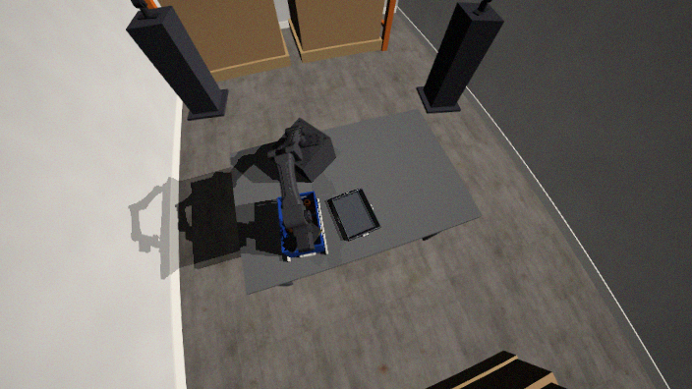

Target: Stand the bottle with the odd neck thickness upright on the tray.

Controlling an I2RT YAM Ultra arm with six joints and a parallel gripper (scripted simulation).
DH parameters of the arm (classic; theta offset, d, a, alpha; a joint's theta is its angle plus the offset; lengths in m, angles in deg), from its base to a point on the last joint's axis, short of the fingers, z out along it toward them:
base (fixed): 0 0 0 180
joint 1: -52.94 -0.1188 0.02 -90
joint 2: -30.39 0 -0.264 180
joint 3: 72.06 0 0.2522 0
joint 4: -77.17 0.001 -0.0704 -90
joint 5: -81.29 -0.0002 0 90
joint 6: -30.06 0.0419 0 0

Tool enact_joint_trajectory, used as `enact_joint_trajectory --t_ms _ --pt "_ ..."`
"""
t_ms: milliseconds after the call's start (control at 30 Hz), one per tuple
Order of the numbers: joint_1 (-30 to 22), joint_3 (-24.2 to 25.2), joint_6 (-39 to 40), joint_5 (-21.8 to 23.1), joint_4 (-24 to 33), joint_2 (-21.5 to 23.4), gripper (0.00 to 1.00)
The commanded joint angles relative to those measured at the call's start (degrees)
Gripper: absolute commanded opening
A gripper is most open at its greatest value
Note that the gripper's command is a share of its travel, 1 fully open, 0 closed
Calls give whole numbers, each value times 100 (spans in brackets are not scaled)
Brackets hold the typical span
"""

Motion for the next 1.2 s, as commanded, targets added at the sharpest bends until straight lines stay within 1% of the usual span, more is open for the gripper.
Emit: enact_joint_trajectory --t_ms 0,467,567,1167 --pt "-67 -114 -2 -18 -102 291 61" --pt "-63 -29 -4 -18 -115 273 61" --pt "-57 104 -8 -19 -119 255 61" --pt "31 444 -50 -15 -440 275 61"
